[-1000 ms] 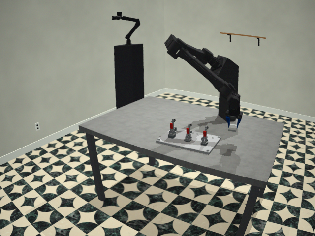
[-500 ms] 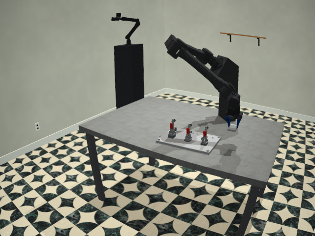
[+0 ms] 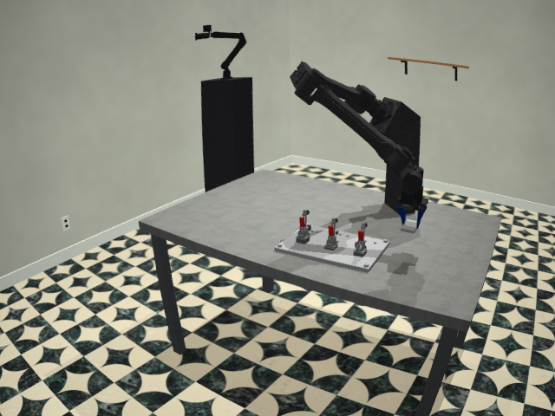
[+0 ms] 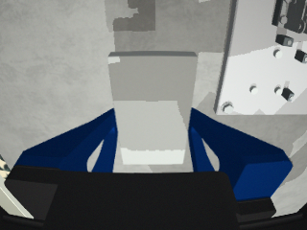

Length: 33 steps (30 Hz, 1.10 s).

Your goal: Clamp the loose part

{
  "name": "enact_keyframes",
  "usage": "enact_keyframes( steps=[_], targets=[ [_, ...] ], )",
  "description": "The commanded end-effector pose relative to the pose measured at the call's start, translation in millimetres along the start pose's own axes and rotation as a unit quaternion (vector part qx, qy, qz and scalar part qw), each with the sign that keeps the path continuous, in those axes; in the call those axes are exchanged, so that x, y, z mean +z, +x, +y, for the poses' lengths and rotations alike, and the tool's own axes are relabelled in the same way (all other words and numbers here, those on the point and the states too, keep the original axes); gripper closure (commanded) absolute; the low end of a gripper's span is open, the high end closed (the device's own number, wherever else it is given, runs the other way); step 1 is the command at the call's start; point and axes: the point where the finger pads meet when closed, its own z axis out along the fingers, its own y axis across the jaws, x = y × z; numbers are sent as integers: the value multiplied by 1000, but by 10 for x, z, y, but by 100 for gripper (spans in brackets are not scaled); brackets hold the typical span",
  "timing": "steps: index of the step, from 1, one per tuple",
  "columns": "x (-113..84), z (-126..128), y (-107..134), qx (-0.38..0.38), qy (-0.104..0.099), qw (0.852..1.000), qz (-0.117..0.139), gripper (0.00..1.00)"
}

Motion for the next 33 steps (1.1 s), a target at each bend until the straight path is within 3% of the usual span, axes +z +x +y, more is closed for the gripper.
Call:
enact_keyframes(
  steps=[1,12,14,28,33],
  targets=[
    [45,22,83,-7,-1,1000,2,100],
    [90,-22,47,1,-1,1000,-3,100],
    [181,-23,149,-3,2,1000,5,100],
    [173,58,178,-7,-5,1000,-3,100],
    [262,-15,237,-4,1,1000,4,100]
  ],
)
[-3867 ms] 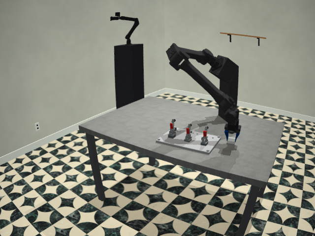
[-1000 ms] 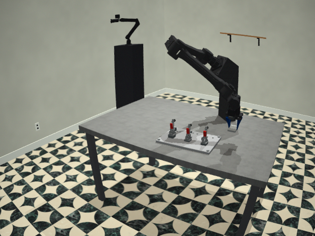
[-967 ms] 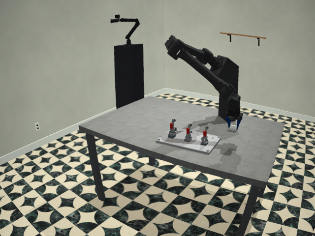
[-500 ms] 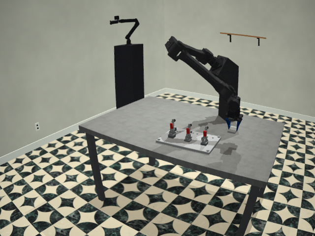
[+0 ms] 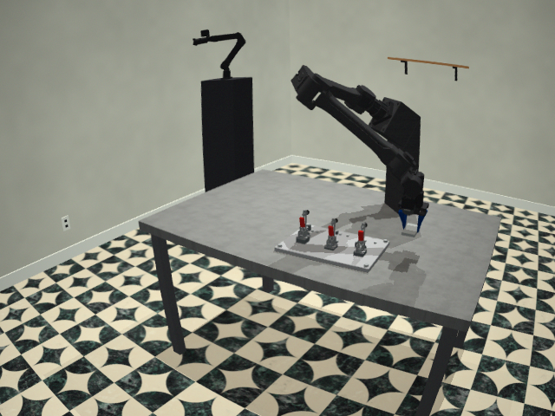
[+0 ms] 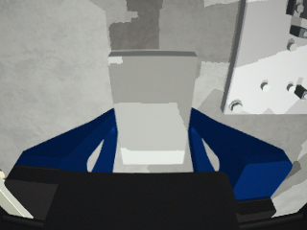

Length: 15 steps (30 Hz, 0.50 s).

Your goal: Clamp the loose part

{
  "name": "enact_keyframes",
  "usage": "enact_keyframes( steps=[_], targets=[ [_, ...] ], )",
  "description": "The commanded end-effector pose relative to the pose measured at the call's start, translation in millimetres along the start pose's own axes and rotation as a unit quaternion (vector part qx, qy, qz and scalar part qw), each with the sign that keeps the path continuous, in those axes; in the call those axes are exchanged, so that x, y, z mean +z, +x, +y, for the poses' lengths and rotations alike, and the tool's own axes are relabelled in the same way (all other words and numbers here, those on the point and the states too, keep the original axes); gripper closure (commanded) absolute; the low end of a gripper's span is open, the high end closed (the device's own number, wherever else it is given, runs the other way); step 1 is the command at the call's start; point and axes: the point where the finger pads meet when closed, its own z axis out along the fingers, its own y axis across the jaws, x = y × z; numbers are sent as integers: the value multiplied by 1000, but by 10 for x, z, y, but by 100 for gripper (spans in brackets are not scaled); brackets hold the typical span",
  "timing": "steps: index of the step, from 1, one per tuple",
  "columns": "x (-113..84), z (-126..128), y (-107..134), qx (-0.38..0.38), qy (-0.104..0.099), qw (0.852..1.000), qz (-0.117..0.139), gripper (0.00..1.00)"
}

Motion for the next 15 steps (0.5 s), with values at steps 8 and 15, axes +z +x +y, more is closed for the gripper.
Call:
enact_keyframes(
  steps=[8,15],
  targets=[
    [34,6,62,-4,-1,1000,1,100],
    [32,1,51,-2,-1,1000,1,100]
  ],
)
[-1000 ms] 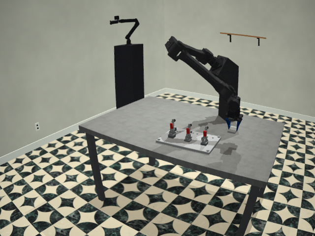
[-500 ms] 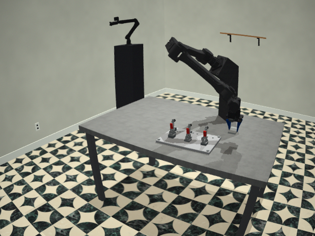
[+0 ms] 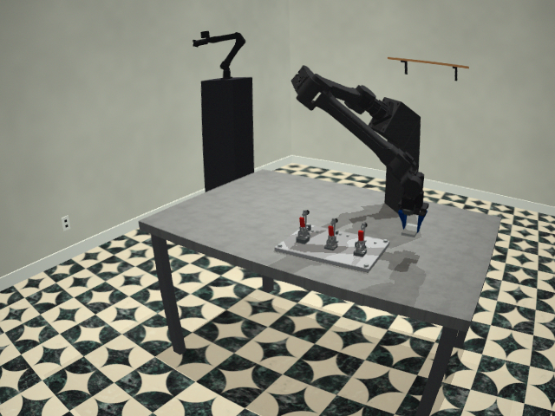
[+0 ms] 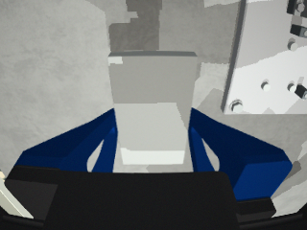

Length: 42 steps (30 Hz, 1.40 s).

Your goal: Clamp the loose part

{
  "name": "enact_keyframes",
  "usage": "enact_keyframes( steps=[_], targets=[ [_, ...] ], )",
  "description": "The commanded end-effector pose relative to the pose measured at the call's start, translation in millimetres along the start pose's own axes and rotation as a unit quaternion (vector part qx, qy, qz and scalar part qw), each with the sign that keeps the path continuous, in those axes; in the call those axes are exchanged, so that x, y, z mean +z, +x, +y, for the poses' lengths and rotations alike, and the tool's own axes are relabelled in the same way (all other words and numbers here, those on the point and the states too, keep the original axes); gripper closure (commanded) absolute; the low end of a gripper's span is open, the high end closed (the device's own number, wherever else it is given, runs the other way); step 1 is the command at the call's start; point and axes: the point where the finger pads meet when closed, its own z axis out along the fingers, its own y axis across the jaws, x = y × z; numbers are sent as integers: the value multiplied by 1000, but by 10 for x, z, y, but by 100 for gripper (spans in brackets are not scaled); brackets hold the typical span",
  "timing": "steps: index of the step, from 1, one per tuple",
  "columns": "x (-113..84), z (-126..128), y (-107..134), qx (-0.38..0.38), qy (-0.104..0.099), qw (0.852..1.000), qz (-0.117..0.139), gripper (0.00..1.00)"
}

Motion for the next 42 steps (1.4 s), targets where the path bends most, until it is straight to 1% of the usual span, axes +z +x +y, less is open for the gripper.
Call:
enact_keyframes(
  steps=[1,36,39,42],
  targets=[
    [19,4,41,-3,-1,1000,1,100],
    [19,3,41,-3,-1,1000,1,100],
    [28,-47,26,-1,1,1000,1,100],
    [22,-137,-38,6,2,1000,-2,100]
  ],
)
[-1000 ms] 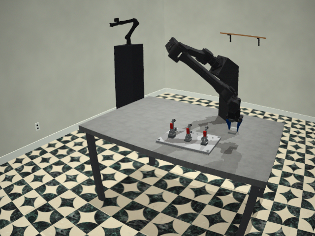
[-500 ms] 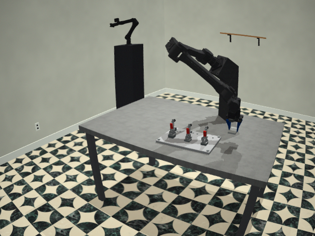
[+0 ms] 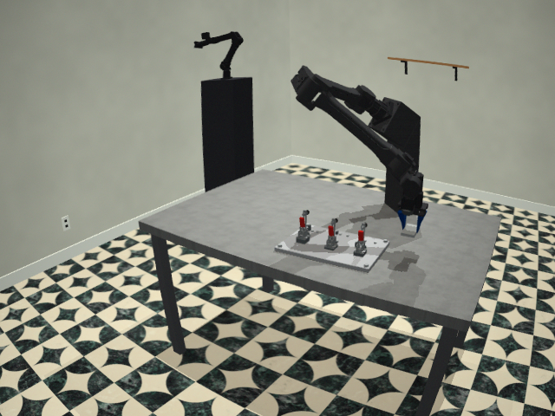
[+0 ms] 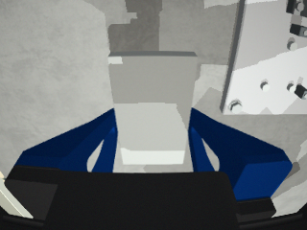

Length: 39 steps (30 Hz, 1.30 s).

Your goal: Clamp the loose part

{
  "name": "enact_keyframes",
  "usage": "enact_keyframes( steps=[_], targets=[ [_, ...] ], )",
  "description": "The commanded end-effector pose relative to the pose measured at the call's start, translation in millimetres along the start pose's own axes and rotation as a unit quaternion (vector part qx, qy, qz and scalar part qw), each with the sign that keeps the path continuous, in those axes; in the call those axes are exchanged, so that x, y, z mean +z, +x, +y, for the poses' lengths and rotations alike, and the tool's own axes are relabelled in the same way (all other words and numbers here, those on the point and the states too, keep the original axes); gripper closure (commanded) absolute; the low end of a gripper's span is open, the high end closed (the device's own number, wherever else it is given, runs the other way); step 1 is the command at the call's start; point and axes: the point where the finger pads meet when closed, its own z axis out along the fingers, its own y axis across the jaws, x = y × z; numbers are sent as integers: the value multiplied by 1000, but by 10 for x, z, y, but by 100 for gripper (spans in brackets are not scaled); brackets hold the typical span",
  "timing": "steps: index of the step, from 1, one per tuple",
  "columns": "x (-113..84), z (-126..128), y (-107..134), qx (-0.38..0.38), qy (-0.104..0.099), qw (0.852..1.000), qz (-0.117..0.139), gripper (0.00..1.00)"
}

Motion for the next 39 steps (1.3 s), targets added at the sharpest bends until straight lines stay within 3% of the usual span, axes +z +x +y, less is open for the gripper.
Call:
enact_keyframes(
  steps=[1,6,7,9,21,23,35,39],
  targets=[
    [5,-130,-43,6,2,1000,-3,100],
    [9,-203,-40,6,2,1000,-2,100],
    [-141,-71,-73,-5,-11,1000,-15,100],
    [13,-311,-35,6,2,1000,-2,100],
    [36,-1067,-4,4,3,1000,-2,100],
    [36,-1067,-4,4,3,1000,-2,100],
    [63,-1995,18,3,3,1000,-3,100],
    [69,-2179,68,-5,1,1000,6,100]
  ],
)
